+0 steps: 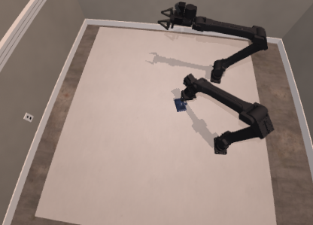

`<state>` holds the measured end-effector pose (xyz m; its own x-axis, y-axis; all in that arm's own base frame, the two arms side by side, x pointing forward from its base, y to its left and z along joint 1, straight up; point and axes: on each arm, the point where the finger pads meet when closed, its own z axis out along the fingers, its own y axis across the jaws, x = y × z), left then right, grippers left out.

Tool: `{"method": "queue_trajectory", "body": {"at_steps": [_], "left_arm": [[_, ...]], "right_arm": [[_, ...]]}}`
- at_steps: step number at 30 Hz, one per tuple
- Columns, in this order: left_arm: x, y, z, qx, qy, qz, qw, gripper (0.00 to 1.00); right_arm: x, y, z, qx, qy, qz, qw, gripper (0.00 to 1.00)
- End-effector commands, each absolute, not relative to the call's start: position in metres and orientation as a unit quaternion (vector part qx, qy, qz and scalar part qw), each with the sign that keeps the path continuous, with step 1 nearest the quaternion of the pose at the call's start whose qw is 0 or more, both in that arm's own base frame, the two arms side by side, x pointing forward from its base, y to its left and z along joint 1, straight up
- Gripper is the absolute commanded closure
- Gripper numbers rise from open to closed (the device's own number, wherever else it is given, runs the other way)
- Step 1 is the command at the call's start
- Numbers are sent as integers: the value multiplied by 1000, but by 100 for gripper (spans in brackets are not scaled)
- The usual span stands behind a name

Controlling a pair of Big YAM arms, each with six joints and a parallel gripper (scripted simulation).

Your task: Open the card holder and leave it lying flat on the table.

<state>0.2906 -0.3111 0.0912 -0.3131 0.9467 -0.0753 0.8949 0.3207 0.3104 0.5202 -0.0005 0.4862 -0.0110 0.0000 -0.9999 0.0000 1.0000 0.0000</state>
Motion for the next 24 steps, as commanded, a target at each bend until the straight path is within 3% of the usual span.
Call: {"method": "queue_trajectory", "body": {"at_steps": [1, 11, 14, 24], "left_arm": [[330, -328, 135, 528, 824, 80, 191, 66], [428, -292, 202, 371, 869, 21, 327, 66], [432, -286, 198, 360, 873, 18, 330, 66], [511, -206, 321, 201, 845, -21, 496, 66]], "right_arm": [[518, 0, 514, 0, 693, 0, 721, 0], [518, 0, 514, 0, 693, 0, 721, 0], [518, 0, 514, 0, 693, 0, 721, 0], [518, 0, 514, 0, 693, 0, 721, 0]]}}
